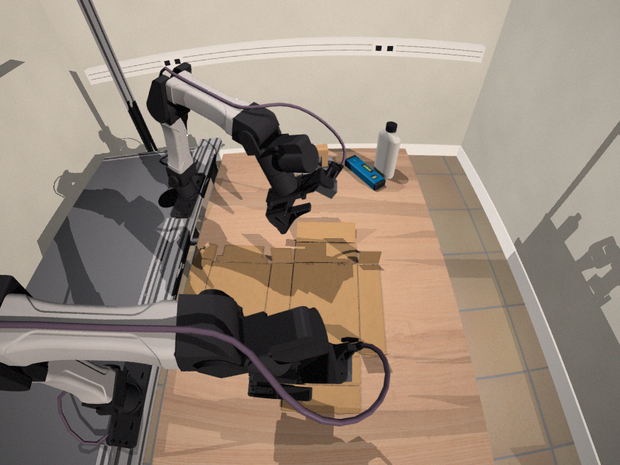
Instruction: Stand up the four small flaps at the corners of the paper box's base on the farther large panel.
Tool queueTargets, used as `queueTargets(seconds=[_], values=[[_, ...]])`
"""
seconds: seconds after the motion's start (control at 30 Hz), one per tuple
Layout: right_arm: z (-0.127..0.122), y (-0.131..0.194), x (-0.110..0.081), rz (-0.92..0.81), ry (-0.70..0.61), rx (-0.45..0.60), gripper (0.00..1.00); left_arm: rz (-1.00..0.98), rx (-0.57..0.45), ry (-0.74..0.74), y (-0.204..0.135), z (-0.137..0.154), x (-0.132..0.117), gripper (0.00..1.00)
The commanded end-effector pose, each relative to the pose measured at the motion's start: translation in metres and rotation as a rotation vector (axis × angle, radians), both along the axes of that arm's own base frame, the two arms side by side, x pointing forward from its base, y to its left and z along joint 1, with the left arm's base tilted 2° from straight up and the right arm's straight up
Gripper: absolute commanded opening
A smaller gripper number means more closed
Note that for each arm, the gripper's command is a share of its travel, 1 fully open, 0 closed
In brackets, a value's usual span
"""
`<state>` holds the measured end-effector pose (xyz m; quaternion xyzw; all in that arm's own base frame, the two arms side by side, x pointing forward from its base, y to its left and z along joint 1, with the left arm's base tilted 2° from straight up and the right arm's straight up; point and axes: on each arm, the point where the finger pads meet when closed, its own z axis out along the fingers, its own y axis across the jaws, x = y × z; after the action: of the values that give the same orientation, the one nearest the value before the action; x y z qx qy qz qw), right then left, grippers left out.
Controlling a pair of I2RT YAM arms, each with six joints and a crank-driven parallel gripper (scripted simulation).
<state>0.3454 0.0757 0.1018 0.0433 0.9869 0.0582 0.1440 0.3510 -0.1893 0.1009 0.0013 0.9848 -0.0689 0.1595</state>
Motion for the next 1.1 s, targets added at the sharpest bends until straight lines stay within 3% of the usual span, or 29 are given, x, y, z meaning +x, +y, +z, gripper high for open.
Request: queueTargets(seconds=[0.0, 0.03, 0.07, 0.27, 0.33, 0.37, 0.43, 0.5, 0.63, 1.07], values=[[-0.013, -0.006, -0.053, 0.037, 0.277, 0.005, 0.81, -0.009, -0.002, 0.051, 0.006, 0.01, -0.047, 0.81], [-0.02, -0.008, -0.071, 0.039, 0.335, 0.003, 0.81, -0.009, -0.002, 0.051, 0.007, 0.01, -0.055, 0.81], [-0.008, -0.009, -0.078, 0.04, 0.291, 0.008, 0.81, -0.007, 0.005, 0.049, 0.01, 0.01, -0.062, 0.81], [-0.007, -0.011, -0.125, 0.054, 0.295, 0.005, 0.81, -0.004, 0.014, 0.047, 0.018, 0.012, -0.102, 0.81], [-0.006, -0.011, -0.125, 0.049, 0.296, 0.006, 0.81, -0.004, 0.007, 0.034, 0.015, 0.013, -0.099, 0.81], [0.003, -0.009, -0.115, 0.048, 0.26, 0.011, 0.81, -0.003, -0.011, 0.006, 0.011, 0.02, -0.092, 0.81], [0.003, -0.009, -0.115, 0.048, 0.26, 0.011, 0.81, -0.003, -0.011, 0.006, 0.011, 0.02, -0.092, 0.81], [-0.013, -0.011, -0.126, 0.04, 0.333, -0.002, 0.81, 0.002, 0.013, 0.044, 0.012, 0.006, -0.092, 0.81], [-0.009, -0.008, -0.12, 0.038, 0.311, 0.002, 0.81, -0.004, -0.005, 0.017, 0.01, 0.015, -0.093, 0.81], [-0.009, -0.007, -0.121, 0.038, 0.316, 0.0, 0.81, -0.006, 0.01, 0.042, 0.009, 0.006, -0.095, 0.81]])
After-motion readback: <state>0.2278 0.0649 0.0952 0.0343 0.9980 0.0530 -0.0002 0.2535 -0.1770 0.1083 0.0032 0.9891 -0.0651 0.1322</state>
